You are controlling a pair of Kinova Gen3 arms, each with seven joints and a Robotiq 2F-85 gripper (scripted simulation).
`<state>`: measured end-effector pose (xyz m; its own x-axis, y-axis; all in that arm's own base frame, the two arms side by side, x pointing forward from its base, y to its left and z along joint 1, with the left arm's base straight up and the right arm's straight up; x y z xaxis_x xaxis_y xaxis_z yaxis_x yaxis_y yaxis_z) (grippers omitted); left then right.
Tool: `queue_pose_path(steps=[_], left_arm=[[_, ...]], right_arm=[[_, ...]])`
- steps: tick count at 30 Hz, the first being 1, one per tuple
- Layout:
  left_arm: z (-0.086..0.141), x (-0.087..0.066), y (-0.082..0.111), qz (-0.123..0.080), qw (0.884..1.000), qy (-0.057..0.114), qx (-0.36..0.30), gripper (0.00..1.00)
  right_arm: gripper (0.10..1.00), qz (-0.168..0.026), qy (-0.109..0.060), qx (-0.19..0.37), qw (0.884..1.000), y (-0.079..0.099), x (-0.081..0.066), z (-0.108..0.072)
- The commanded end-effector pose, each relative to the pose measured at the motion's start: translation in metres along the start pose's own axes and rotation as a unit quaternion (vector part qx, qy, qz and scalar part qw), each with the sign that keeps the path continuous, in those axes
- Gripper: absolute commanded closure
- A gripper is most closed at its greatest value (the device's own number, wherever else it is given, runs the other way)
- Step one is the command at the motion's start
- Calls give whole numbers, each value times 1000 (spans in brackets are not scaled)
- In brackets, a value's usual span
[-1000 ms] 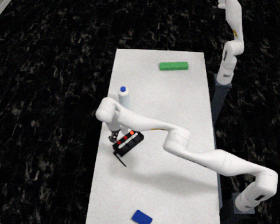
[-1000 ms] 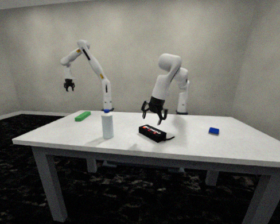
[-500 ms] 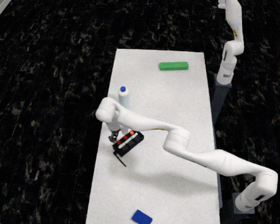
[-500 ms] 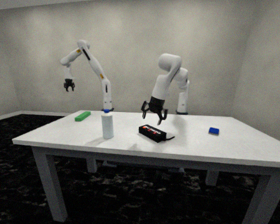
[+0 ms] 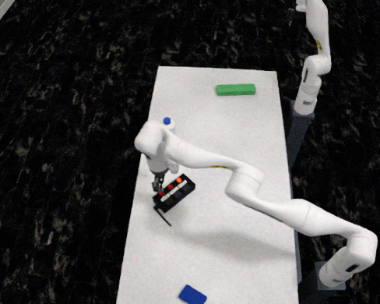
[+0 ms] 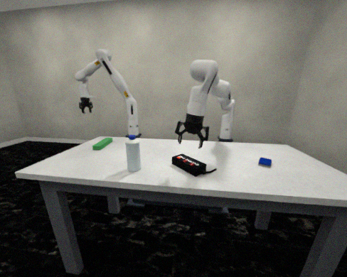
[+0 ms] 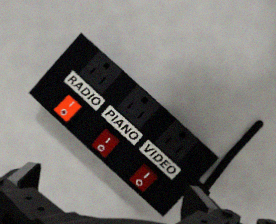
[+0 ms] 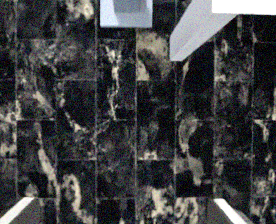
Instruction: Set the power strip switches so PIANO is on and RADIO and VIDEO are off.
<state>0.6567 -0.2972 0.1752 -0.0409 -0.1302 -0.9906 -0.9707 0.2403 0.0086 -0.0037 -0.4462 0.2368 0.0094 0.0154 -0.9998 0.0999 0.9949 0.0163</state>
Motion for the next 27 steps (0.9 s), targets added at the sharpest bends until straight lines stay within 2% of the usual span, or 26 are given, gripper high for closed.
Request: queue_pose_path(steps=[1,2,4,7,10,27], left_arm=[[-12,-27,12,-8,998,-37,-43,1],[-13,-32,14,-9,997,-45,-55,1],[-13,-32,14,-9,997,-45,-55,1],[-14,-42,20,-13,994,-63,-83,1],[-14,-47,22,-15,993,-71,-95,1],[-13,-47,22,-15,993,-68,-95,1]], right_arm=[[99,-1,0,0,1000,0,-1,0],[99,-1,0,0,1000,0,-1,0],[99,-1,0,0,1000,0,-1,0],[99,-1,0,0,1000,0,-1,0],[99,-1,0,0,1000,0,-1,0],[99,-1,0,0,1000,0,-1,0]])
Point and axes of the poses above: on each arm, the point where the finger pads meet when closed, its own x axis out along the fingers, its own z axis across the jaws, y = z × x, the point moved 4 cm from there along -x, back along the fingers, and after that the axes turned 4 degrees about x, right-handed, at the moved point
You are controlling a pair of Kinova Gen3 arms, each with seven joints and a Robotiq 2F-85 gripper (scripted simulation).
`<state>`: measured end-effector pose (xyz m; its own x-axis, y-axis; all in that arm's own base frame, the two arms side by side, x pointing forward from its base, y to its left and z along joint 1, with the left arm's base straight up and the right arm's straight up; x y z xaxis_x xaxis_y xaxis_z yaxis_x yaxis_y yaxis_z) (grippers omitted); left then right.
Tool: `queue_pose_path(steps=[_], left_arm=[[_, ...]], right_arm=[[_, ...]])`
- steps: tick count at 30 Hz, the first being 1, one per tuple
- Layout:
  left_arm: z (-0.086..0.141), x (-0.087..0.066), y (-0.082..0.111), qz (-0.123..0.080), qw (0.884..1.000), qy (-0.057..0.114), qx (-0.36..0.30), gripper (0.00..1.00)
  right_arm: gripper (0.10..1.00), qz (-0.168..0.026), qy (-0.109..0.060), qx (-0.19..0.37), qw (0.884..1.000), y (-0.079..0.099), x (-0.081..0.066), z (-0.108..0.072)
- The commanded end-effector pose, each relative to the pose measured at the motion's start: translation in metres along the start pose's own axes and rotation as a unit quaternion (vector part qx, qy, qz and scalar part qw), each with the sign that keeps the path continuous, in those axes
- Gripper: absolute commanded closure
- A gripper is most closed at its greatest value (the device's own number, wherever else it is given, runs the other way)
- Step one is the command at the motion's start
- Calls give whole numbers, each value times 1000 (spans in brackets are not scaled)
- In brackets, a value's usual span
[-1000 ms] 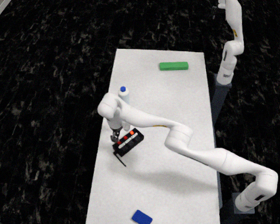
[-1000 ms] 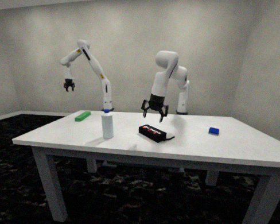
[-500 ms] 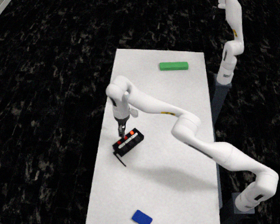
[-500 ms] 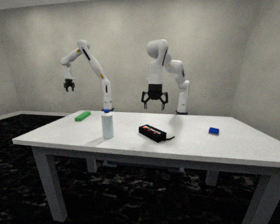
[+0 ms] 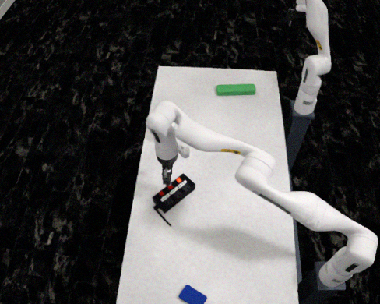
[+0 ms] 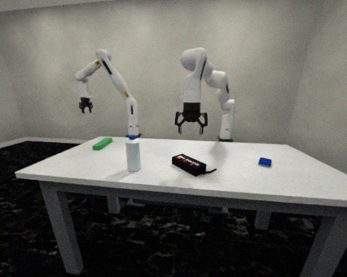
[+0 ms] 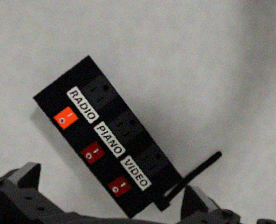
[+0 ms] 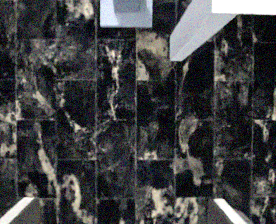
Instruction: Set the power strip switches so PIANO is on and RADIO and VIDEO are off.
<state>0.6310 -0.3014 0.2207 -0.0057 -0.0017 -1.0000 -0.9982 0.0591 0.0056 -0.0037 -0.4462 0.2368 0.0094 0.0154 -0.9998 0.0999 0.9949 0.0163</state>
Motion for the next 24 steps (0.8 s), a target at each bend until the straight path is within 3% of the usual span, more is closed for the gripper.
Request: queue_pose_path(steps=[1,24], left_arm=[[3,-3,-3,-7,1000,-1,-4,1],[1,0,-3,-6,1000,-3,29,1]], right_arm=[[99,-1,0,0,1000,0,-1,0],[99,-1,0,0,1000,0,-1,0]])
Point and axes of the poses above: on each arm, the point where the finger pads meet when closed, its own x axis out along the fingers, its own z axis across the jaws, y = z × x, the point moved 4 cm from there along -x, back along the fingers, and after that the axes turned 4 degrees about x, right-handed, at the moved point
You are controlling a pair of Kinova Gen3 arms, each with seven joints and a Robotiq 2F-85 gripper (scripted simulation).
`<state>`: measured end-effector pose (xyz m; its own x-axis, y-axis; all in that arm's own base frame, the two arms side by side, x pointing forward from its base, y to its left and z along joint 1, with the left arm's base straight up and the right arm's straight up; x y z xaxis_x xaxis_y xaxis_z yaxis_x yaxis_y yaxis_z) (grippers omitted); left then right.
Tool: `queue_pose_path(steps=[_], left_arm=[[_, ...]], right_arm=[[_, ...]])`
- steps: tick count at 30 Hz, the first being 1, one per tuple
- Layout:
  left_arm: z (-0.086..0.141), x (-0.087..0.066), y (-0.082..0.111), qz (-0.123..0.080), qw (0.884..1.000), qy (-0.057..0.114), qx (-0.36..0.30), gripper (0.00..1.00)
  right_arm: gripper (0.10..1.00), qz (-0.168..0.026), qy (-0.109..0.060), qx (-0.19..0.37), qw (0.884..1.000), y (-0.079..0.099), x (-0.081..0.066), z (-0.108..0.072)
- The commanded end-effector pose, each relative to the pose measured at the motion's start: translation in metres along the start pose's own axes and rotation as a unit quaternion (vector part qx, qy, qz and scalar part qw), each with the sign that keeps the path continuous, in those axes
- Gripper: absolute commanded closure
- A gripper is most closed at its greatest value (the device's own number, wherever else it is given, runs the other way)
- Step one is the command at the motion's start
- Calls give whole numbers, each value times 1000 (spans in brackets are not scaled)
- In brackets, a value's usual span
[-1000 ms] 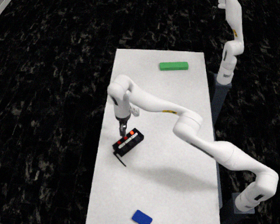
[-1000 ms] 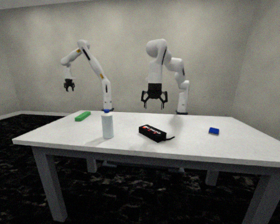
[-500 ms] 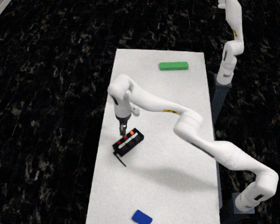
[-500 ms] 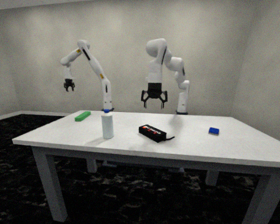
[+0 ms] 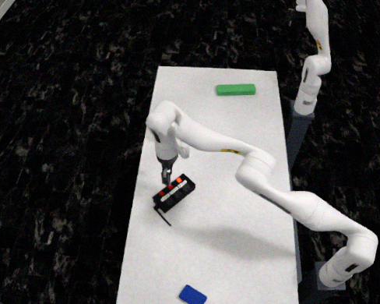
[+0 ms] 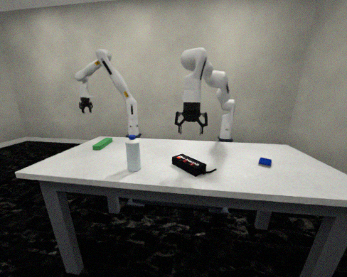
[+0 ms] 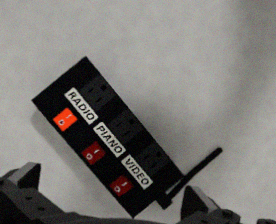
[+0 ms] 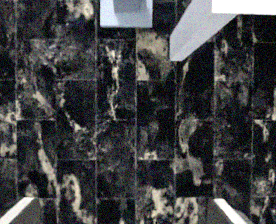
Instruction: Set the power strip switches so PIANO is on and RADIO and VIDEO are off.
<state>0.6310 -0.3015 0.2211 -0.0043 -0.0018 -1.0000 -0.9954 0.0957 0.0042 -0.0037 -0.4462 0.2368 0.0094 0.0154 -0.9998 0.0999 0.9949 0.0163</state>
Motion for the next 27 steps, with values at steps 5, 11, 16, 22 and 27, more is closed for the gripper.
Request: queue_pose_path(steps=[5,11,16,22,27], left_arm=[[0,2,-2,-5,1000,-2,28,1],[-4,5,-1,-4,997,-3,75,1],[-6,9,-1,-3,992,-3,127,1],[-8,11,-1,-3,984,-3,178,1],[-12,17,0,-2,968,-3,251,1]], right_arm=[[99,-1,0,0,1000,0,-1,0],[99,-1,0,0,1000,0,-1,0],[99,-1,0,0,1000,0,-1,0],[99,-1,0,0,1000,0,-1,0],[99,-1,0,0,1000,0,-1,0]])
Point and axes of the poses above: on each arm, the point where the finger pads meet when closed, its own x axis out along the fingers, its own z axis across the jaws, y = z × x, the point moved 4 cm from there along -x, back along the fingers, and after that the axes turned 4 degrees about x, right-handed, at the moved point
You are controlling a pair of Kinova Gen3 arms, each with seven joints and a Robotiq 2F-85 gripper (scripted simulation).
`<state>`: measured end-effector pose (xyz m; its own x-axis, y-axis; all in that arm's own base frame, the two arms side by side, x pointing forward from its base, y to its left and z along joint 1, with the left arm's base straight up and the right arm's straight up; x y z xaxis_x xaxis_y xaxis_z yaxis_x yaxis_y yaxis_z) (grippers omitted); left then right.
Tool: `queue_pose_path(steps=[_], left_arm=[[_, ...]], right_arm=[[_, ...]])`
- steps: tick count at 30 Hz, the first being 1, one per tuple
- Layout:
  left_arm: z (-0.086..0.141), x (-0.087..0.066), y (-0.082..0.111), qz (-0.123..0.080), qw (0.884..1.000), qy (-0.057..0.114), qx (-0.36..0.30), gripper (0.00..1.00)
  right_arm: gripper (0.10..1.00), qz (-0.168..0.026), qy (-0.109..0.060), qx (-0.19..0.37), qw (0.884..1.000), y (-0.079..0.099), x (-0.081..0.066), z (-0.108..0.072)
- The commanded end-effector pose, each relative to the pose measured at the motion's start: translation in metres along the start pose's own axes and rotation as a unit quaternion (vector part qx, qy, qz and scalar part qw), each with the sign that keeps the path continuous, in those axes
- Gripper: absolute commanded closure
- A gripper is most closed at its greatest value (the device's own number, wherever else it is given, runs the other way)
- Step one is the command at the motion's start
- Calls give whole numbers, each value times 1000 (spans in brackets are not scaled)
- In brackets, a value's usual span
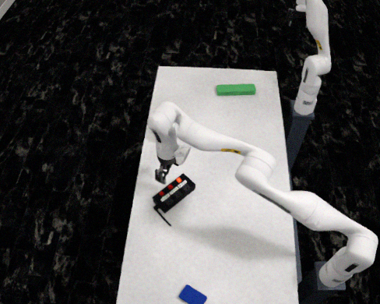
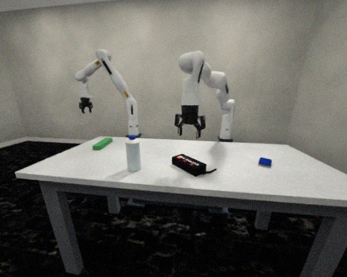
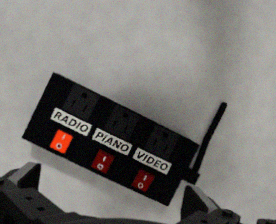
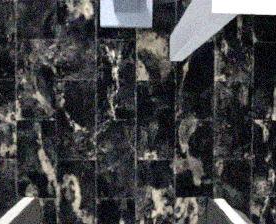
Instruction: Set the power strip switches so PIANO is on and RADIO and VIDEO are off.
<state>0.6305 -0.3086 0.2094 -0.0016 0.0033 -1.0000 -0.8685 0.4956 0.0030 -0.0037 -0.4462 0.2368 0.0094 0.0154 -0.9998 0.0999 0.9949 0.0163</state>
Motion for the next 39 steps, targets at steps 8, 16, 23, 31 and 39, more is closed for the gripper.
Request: queue_pose_path(steps=[8,16,23,31,39], left_arm=[[-11,13,-4,-1,984,-1,180,1],[-17,20,-5,-1,957,-1,290,1],[-24,27,-7,-1,909,-2,417,1],[-30,34,-8,-1,856,-2,516,1],[-37,41,-9,-1,778,-2,629,1]], right_arm=[[99,-1,0,0,1000,0,-1,0],[99,-1,0,0,1000,0,-1,0],[99,-1,0,0,1000,0,-1,0],[99,-1,0,0,1000,0,-1,0],[99,-1,0,0,1000,0,-1,0]])
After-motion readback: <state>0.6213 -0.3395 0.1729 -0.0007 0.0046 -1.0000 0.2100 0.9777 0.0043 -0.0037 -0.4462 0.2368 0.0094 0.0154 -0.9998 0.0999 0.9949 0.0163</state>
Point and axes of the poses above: on each arm, the point where the finger pads meet when closed, its own x axis out along the fingers, its own z axis across the jaws, y = z × x, the point moved 4 cm from there along -x, back along the fingers, and after that the axes turned 4 degrees about x, right-handed, at the moved point
